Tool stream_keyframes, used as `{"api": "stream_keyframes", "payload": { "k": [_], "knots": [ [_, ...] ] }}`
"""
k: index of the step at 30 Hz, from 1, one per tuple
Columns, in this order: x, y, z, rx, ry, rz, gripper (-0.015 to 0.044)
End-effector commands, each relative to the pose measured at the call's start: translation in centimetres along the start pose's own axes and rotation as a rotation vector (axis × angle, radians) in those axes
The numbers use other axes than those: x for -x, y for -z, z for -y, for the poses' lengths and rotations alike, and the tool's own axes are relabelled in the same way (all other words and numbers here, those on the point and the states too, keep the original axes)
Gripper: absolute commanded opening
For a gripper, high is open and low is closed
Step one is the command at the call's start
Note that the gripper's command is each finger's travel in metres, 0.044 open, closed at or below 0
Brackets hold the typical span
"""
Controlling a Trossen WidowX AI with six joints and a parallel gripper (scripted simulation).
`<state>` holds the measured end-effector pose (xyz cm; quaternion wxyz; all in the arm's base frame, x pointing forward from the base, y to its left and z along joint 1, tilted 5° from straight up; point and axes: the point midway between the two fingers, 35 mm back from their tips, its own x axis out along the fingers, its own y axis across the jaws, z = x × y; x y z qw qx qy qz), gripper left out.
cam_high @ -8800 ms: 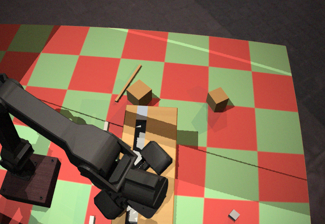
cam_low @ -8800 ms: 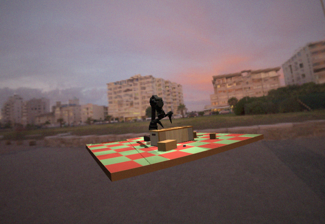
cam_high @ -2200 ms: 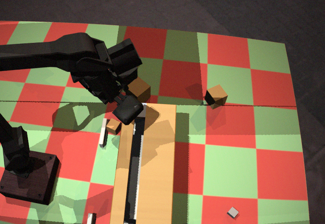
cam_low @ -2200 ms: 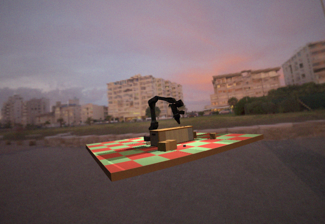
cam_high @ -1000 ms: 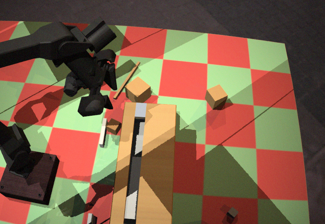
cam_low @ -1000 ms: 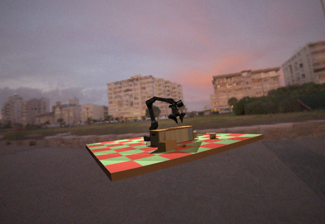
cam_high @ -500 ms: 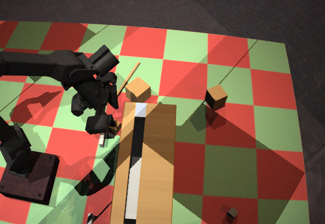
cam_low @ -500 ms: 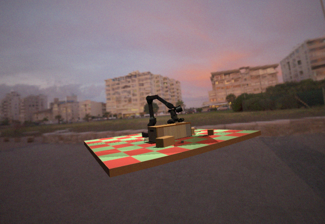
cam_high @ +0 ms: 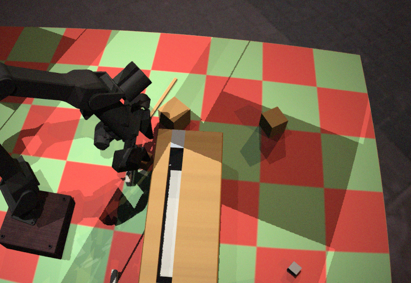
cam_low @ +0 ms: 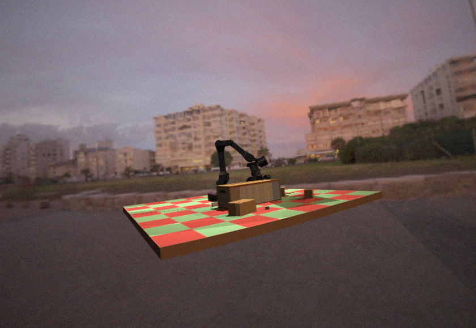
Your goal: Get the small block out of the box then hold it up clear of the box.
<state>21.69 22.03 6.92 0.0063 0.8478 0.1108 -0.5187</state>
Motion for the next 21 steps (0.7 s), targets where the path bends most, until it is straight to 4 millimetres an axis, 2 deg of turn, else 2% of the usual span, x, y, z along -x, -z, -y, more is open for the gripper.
{"api": "stream_keyframes", "payload": {
  "k": [1, 21],
  "knots": [
    [-0.9, -0.6, -0.3, -0.001, -0.014, 0.008, 0.0285],
    [-3.7, -2.0, -0.6, -0.001, -0.014, 0.008, 0.0285]
  ]
}}
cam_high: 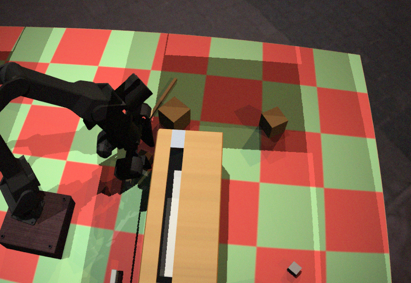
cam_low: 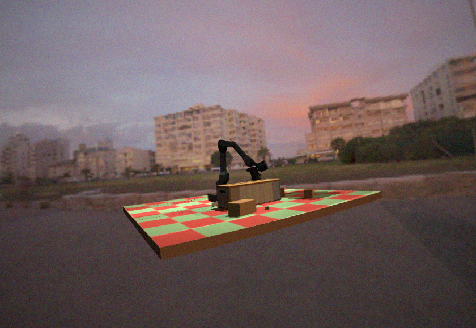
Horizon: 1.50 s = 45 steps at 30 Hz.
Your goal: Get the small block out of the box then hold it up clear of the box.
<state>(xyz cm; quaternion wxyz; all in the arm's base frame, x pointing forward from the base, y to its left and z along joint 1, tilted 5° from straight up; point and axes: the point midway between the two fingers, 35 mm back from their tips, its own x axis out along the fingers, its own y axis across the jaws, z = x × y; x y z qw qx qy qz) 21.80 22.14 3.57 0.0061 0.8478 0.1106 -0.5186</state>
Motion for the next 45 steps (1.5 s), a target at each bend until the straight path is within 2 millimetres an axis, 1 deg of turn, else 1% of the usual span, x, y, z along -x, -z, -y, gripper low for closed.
{"api": "stream_keyframes", "payload": {
  "k": [1, 5, 9, 16, 21, 23, 30, 35, 45],
  "knots": [
    [-0.8, -0.7, -0.4, 0.000, -0.014, 0.009, 0.0285],
    [-1.1, -0.8, -0.5, 0.000, -0.014, 0.009, 0.0285],
    [-1.1, -0.8, -0.5, 0.000, -0.014, 0.009, 0.0180],
    [-1.1, -0.8, -0.5, 0.000, -0.014, 0.009, 0.0133],
    [-0.4, -0.3, -0.3, -0.008, -0.014, 0.006, 0.0002],
    [0.4, 0.1, -0.3, -0.007, -0.013, 0.005, 0.0000],
    [4.3, 1.9, -0.2, 0.001, -0.010, 0.003, 0.0000],
    [5.0, 2.1, -0.4, 0.013, -0.005, 0.002, 0.0000],
    [9.0, 3.5, -2.4, 0.185, 0.066, -0.014, 0.0000]
  ]
}}
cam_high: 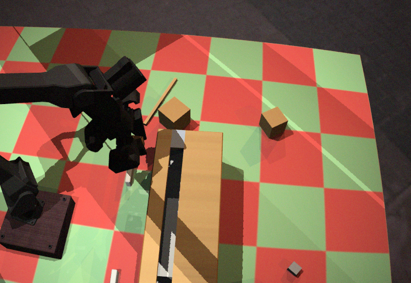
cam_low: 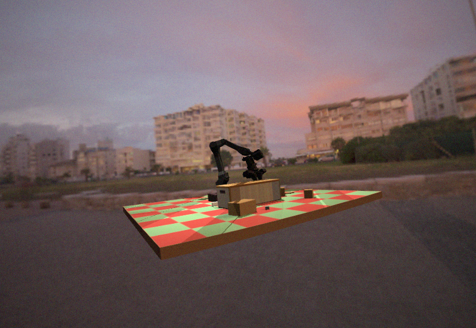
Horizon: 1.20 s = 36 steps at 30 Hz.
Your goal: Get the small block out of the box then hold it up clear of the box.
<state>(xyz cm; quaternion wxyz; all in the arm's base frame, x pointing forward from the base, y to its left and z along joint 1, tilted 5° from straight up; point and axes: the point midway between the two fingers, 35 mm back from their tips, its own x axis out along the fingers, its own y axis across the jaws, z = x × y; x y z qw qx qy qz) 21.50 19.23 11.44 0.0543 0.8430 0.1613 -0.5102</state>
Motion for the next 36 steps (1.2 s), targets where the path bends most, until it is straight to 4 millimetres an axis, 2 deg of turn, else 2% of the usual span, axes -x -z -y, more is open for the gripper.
{"api": "stream_keyframes", "payload": {
  "k": [1, 14, 36],
  "knots": [
    [1.9, 0.5, -0.6, 0.067, 0.034, -0.020, 0.0000],
    [7.2, 0.4, -3.1, 0.297, 0.103, -0.087, 0.0000],
    [7.3, 0.4, -3.1, 0.300, 0.103, -0.088, 0.0000]
  ]
}}
